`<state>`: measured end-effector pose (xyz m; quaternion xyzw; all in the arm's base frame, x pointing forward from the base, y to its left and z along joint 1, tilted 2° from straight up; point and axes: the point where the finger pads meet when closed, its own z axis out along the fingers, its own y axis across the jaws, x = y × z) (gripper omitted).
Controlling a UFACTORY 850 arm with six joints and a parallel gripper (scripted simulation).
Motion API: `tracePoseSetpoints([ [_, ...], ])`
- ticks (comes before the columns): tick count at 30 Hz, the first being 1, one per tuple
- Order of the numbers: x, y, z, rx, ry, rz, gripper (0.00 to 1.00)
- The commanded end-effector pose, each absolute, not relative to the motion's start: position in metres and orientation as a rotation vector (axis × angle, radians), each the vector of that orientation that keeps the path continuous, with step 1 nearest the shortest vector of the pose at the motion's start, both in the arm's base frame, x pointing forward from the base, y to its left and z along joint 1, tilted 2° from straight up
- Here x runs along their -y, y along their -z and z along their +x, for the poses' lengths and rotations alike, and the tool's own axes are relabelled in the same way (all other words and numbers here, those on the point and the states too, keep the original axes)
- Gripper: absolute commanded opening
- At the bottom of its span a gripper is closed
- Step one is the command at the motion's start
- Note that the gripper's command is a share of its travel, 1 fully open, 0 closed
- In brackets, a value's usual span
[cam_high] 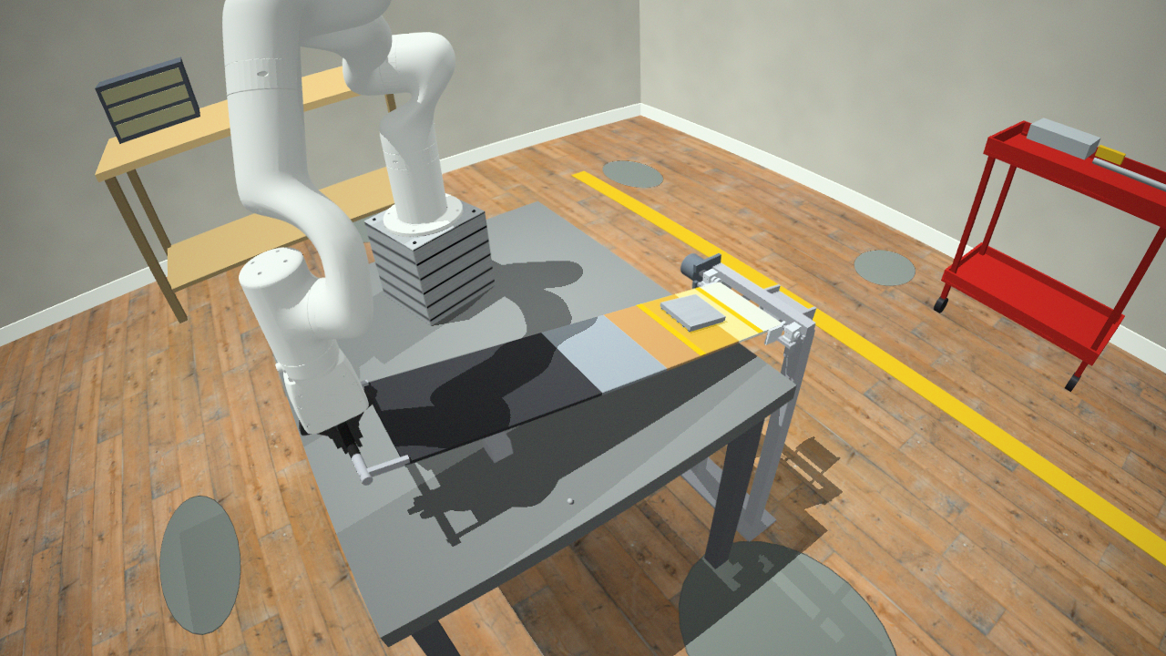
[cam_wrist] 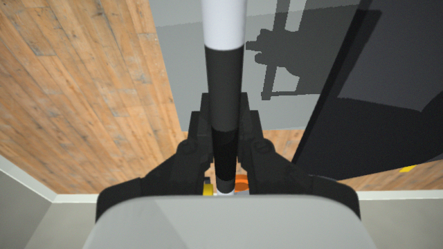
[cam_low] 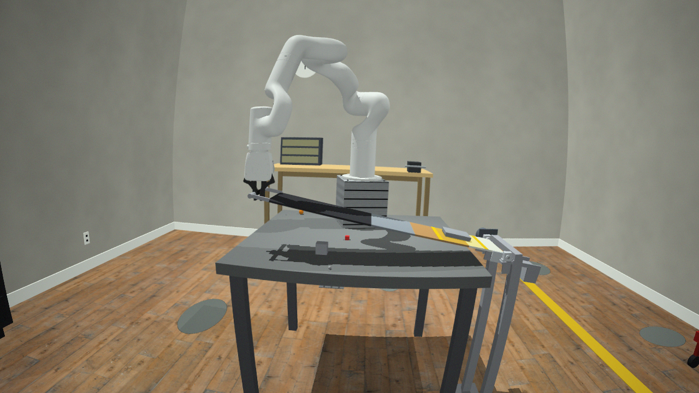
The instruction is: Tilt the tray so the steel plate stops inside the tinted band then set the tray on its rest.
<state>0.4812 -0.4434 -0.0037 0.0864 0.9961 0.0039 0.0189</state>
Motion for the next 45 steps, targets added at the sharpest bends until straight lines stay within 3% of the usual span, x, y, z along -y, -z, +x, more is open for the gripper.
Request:
tracePoseSetpoints([
  [1, 0.447, 0.015, 0.482, -3.091, -0.01, 0.268, 0.0],
  [45, 0.459, 0.135, 0.485, -3.091, -0.01, 0.268, 0.0],
])
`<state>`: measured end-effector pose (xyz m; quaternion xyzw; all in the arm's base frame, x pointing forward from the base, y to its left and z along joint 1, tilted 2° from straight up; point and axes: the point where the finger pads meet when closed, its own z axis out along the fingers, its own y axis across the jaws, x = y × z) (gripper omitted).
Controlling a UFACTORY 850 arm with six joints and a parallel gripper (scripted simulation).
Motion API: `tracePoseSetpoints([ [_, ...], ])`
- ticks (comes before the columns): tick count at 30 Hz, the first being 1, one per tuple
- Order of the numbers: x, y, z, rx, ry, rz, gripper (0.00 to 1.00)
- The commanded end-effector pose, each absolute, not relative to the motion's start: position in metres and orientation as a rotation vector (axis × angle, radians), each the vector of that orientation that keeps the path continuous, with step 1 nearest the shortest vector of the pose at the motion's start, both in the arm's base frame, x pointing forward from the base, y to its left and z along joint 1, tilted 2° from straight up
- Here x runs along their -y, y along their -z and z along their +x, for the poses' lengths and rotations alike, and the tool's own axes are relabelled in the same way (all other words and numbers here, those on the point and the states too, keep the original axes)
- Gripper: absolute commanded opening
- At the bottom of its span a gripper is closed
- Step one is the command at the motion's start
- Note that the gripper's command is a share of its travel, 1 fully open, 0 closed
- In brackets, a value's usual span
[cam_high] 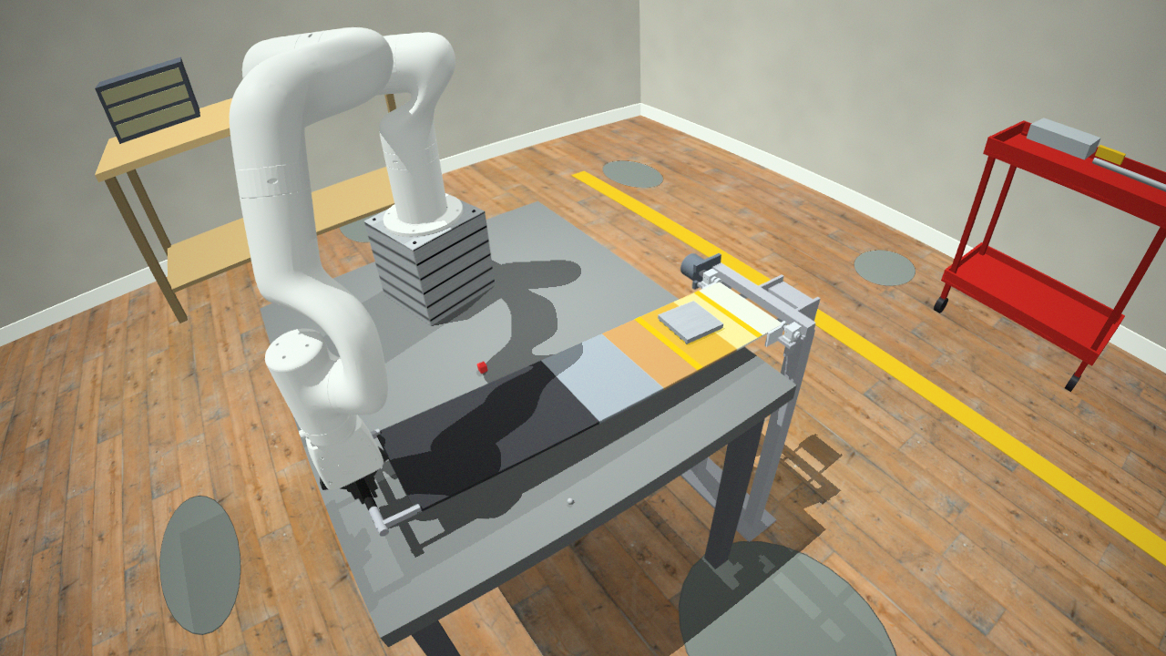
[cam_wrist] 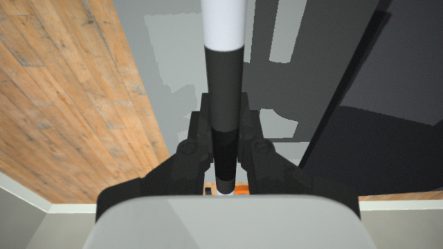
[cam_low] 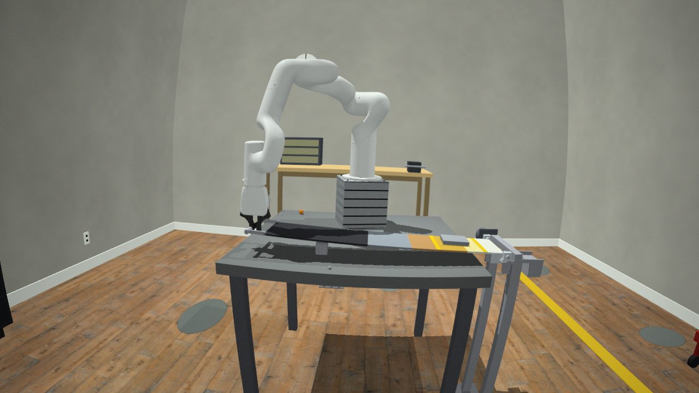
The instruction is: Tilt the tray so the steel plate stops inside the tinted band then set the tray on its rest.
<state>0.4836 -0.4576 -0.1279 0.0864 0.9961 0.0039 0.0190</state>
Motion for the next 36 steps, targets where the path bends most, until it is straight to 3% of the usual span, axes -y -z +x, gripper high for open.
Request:
tracePoseSetpoints([
  [1, 0.459, 0.139, 0.485, -3.091, -0.01, 0.268, 0.0],
  [36, 0.459, 0.168, 0.486, -3.091, -0.01, 0.268, 0.0],
])
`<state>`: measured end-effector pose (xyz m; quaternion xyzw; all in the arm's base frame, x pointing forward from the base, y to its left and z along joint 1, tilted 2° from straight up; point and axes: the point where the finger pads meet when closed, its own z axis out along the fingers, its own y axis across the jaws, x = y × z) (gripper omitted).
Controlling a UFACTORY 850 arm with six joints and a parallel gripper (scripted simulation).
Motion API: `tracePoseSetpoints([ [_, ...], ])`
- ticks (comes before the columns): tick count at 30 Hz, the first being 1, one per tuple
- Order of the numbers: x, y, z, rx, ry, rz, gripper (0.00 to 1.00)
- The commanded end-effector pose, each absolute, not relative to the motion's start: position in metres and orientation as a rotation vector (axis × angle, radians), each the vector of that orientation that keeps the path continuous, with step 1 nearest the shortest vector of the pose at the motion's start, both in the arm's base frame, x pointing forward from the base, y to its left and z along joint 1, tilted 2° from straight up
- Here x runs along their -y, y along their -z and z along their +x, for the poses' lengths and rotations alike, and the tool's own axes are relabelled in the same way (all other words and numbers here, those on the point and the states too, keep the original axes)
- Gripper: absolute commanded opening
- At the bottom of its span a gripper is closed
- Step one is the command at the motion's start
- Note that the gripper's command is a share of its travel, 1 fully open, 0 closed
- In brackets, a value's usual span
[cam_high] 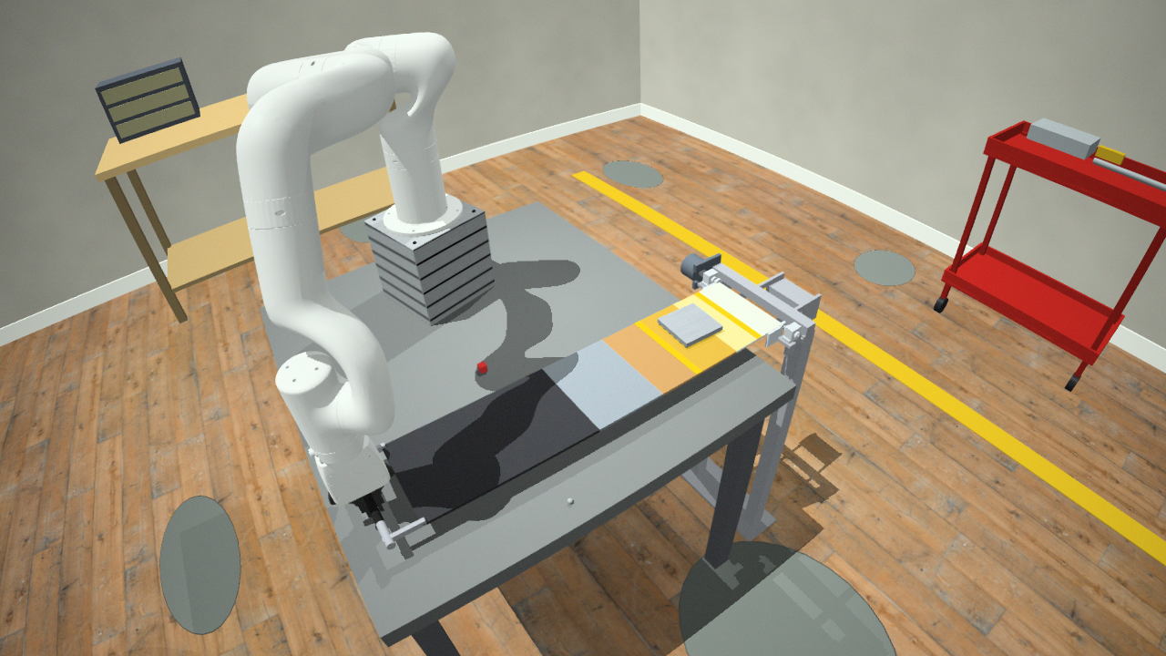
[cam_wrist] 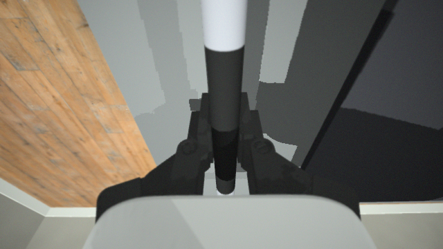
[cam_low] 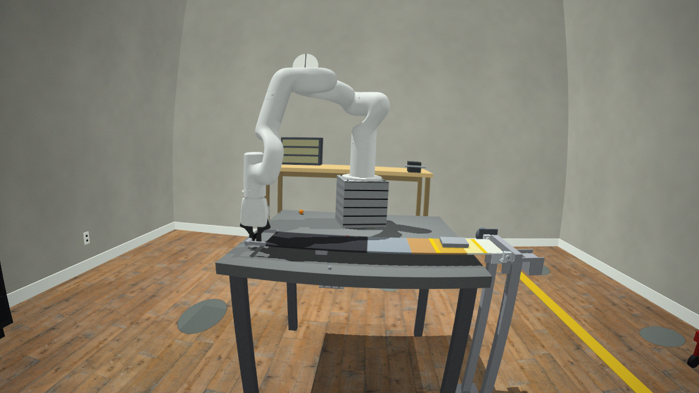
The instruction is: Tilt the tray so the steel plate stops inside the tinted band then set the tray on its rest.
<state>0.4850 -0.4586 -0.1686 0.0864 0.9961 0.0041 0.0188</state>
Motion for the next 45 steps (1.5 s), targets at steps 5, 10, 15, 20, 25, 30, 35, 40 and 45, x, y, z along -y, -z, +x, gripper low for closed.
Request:
tracePoseSetpoints([
  [5, 0.4595, 0.1675, 0.4859, -3.091, -0.01, 0.268, 0.0],
  [10, 0.4595, 0.1675, 0.4859, -3.091, -0.01, 0.268, 0.0],
  [15, 0.4595, 0.1675, 0.4859, -3.091, -0.01, 0.268, 0.4],
  [20, 0.4595, 0.1675, 0.4859, -3.091, -0.01, 0.268, 0.4],
  [25, 0.4595, 0.1675, 0.4859, -3.091, -0.01, 0.268, 0.4],
  [30, 0.4595, 0.1675, 0.4859, -3.091, -0.01, 0.268, 0.4],
  [35, 0.4595, 0.1675, 0.4859, -3.091, -0.01, 0.268, 0.4],
  [40, 0.4595, 0.1675, 0.4859, -3.091, -0.01, 0.268, 0.4],
  [45, 0.4595, 0.1654, 0.4859, -3.091, -0.01, 0.268, 0.4],
])
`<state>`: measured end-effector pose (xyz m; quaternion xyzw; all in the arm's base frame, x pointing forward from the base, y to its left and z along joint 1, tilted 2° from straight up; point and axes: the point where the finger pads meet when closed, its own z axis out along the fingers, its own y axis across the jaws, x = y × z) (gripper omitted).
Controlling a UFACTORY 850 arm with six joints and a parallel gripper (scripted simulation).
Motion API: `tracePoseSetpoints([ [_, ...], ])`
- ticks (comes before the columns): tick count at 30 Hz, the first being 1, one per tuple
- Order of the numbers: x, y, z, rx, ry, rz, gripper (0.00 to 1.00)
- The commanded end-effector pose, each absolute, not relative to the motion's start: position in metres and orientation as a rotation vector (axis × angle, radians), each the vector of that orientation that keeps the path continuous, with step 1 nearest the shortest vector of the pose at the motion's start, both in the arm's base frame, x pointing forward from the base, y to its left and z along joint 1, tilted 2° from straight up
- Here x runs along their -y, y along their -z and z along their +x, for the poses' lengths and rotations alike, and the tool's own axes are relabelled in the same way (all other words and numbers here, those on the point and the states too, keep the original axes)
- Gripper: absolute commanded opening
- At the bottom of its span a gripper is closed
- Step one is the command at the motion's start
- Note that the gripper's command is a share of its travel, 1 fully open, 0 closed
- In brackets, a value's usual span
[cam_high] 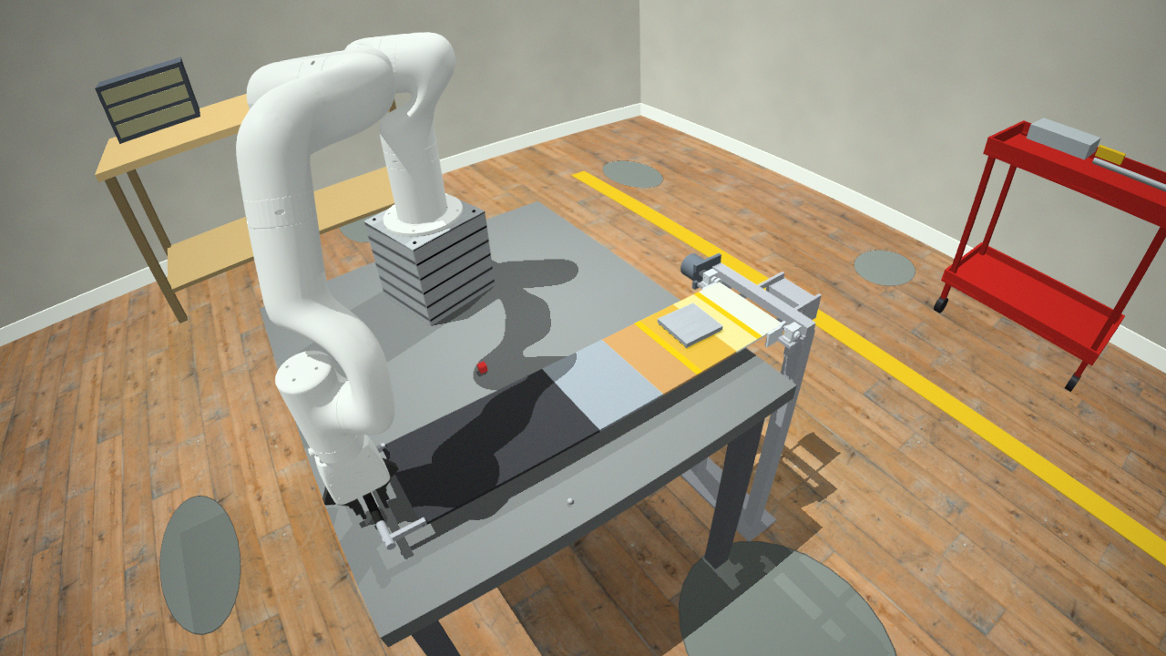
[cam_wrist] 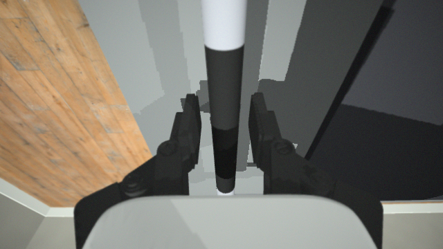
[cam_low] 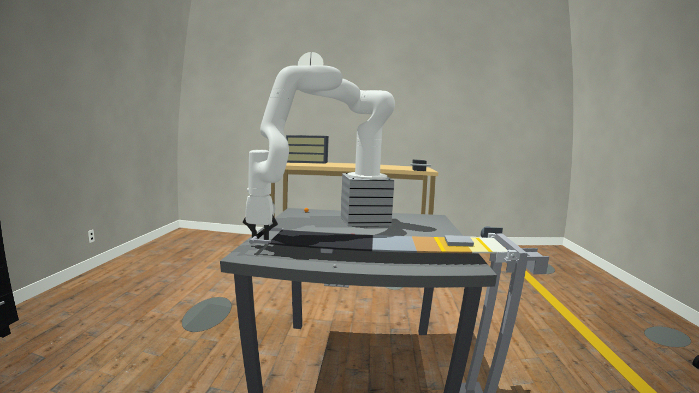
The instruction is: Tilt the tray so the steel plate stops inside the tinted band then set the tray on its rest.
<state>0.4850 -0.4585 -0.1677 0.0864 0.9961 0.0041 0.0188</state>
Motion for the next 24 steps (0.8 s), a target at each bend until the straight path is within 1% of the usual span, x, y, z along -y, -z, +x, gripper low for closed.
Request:
tracePoseSetpoints([
  [1, 0.459, 0.165, 0.486, -3.091, -0.01, 0.268, 0.4],
  [18, 0.46, 0.117, 0.484, -3.091, -0.01, 0.268, 0.4],
  [24, 0.46, 0.088, 0.483, -3.091, -0.01, 0.268, 0.4],
])
